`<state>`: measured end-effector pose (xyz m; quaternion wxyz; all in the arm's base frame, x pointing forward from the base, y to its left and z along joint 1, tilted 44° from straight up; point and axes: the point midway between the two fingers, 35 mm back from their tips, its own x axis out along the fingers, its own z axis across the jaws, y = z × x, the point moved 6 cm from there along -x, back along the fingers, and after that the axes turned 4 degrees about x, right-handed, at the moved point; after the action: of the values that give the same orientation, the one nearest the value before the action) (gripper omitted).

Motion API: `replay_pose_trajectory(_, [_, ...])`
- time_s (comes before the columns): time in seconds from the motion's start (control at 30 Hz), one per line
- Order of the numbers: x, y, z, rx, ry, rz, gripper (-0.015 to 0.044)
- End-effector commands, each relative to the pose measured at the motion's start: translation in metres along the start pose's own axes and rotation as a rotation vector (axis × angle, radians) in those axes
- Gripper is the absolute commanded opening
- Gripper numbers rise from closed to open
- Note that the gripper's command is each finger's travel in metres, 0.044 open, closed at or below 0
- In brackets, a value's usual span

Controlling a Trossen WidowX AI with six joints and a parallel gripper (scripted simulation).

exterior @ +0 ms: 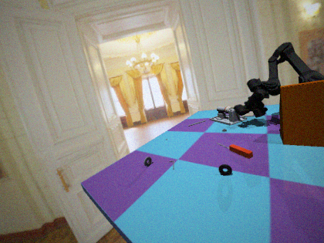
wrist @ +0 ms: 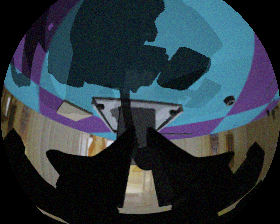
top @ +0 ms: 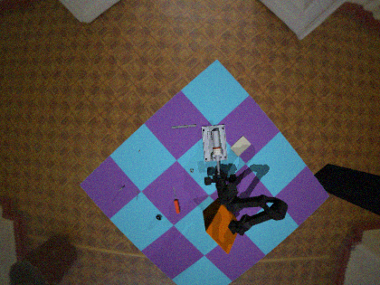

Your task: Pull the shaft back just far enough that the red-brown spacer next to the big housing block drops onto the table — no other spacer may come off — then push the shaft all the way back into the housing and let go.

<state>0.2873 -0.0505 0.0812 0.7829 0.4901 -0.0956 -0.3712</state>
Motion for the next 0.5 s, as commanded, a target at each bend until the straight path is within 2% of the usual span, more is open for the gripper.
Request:
replay_pose_trajectory(0.0, [-0.0011, -0.0020, 0.0005, 0.000, -0.001, -0.004, 0.0000])
replay_pose_trajectory(0.47, [-0.0020, -0.0029, 0.0005, 0.000, -0.001, -0.004, 0.0000])
